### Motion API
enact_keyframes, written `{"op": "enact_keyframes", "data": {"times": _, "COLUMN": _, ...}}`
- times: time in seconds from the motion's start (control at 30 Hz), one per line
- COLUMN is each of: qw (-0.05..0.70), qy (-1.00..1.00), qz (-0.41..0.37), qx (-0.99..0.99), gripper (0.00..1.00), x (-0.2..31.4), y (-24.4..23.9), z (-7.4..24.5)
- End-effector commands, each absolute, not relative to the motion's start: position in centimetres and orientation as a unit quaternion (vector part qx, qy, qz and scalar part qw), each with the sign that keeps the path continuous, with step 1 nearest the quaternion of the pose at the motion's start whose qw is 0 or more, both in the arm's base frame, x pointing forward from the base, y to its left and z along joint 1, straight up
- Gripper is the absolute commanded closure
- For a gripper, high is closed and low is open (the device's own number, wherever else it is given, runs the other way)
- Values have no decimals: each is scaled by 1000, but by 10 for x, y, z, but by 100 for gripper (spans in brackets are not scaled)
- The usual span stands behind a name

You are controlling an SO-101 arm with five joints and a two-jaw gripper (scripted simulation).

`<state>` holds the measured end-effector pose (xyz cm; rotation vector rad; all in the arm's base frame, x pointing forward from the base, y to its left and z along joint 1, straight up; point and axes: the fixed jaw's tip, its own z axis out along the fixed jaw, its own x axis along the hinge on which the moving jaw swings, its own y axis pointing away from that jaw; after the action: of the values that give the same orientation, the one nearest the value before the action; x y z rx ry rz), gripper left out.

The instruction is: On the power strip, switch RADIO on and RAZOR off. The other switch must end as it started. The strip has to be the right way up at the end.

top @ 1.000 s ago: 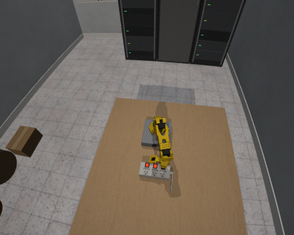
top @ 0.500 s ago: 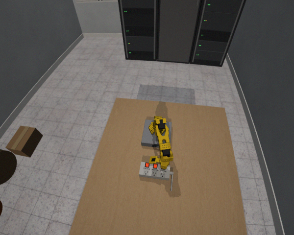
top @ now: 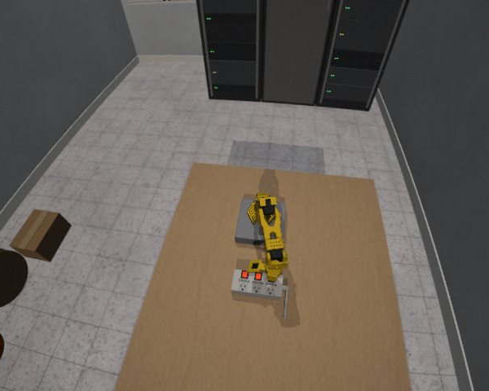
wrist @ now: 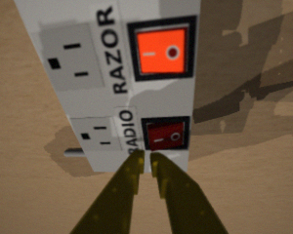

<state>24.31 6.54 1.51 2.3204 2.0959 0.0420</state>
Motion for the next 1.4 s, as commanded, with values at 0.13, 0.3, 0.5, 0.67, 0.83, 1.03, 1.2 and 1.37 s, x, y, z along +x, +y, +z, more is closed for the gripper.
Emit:
{"op": "enact_keyframes", "data": {"times": 0.13, "qw": 0, "qy": 670, "qz": 0, "qx": 742, "gripper": 100, "x": 237, "y": 62, "z": 5}}
{"op": "enact_keyframes", "data": {"times": 0.3, "qw": 0, "qy": 670, "qz": 0, "qx": 742, "gripper": 100, "x": 236, "y": 62, "z": 4}}
{"op": "enact_keyframes", "data": {"times": 0.5, "qw": 0, "qy": 670, "qz": 0, "qx": 742, "gripper": 100, "x": 237, "y": 62, "z": 5}}
{"op": "enact_keyframes", "data": {"times": 0.67, "qw": 0, "qy": 670, "qz": 0, "qx": 742, "gripper": 100, "x": 238, "y": 62, "z": 8}}
{"op": "enact_keyframes", "data": {"times": 0.83, "qw": 0, "qy": 670, "qz": 0, "qx": 742, "gripper": 100, "x": 238, "y": 62, "z": 9}}
{"op": "enact_keyframes", "data": {"times": 1.03, "qw": 0, "qy": 670, "qz": 0, "qx": 742, "gripper": 100, "x": 238, "y": 62, "z": 8}}
{"op": "enact_keyframes", "data": {"times": 1.2, "qw": 0, "qy": 670, "qz": 0, "qx": 742, "gripper": 100, "x": 237, "y": 62, "z": 2}}
{"op": "enact_keyframes", "data": {"times": 1.37, "qw": 0, "qy": 670, "qz": 0, "qx": 742, "gripper": 100, "x": 236, "y": 62, "z": -1}}
